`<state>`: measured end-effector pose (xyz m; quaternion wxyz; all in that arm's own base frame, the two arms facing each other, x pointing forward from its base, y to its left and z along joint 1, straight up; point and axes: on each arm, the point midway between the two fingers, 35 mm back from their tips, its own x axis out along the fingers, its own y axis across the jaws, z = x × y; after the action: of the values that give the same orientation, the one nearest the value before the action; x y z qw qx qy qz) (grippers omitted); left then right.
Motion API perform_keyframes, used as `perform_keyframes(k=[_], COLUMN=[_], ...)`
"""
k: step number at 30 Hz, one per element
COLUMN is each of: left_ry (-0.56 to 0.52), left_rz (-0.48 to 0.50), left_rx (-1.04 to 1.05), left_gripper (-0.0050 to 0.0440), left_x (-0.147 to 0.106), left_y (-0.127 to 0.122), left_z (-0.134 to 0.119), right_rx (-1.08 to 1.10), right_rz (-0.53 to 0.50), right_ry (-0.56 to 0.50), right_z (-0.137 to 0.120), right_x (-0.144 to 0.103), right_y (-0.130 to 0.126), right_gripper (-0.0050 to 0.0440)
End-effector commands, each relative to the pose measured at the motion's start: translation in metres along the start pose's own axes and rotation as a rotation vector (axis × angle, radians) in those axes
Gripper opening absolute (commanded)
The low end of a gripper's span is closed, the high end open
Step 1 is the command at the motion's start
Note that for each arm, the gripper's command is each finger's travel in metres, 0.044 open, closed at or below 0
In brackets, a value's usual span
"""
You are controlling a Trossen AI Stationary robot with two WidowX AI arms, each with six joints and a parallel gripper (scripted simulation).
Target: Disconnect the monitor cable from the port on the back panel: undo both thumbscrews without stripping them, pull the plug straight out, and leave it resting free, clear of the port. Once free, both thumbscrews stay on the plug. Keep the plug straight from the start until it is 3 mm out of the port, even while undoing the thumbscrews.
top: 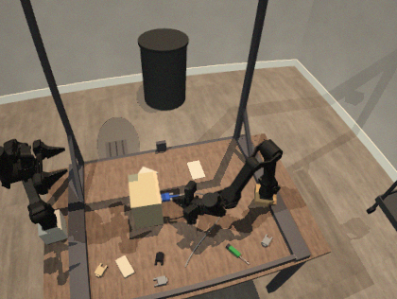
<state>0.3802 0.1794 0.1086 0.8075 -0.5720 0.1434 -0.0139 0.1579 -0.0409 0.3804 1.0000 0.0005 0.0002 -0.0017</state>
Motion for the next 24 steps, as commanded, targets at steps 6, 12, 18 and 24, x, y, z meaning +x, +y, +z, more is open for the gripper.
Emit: perform_keyframes(k=[6, 12, 18, 24], left_ry=[-0.010, -0.009, -0.009, -0.008], left_rz=[-0.062, -0.099, -0.123, -0.143], left_rx=[-0.051, -0.104, -0.137, -0.165], left_gripper=[0.0000, 0.0000, 0.0000, 0.0000], left_x=[-0.0005, -0.0004, -0.0003, -0.0003], left_y=[-0.0056, -0.0041, -0.0032, -0.0024], left_z=[0.0047, 0.0045, 0.0044, 0.0041], right_rx=[-0.007, -0.007, -0.007, -0.007], right_rz=[0.003, 0.003, 0.003, 0.003], right_ry=[-0.002, -0.002, -0.002, -0.002], right_z=[0.0033, 0.0033, 0.0033, 0.0033], right_x=[-0.0003, -0.0003, -0.0003, -0.0003], right_y=[0.0015, 0.0015, 0.0015, 0.0015], right_gripper=[0.0440, 0.0440, 0.0440, 0.0440])
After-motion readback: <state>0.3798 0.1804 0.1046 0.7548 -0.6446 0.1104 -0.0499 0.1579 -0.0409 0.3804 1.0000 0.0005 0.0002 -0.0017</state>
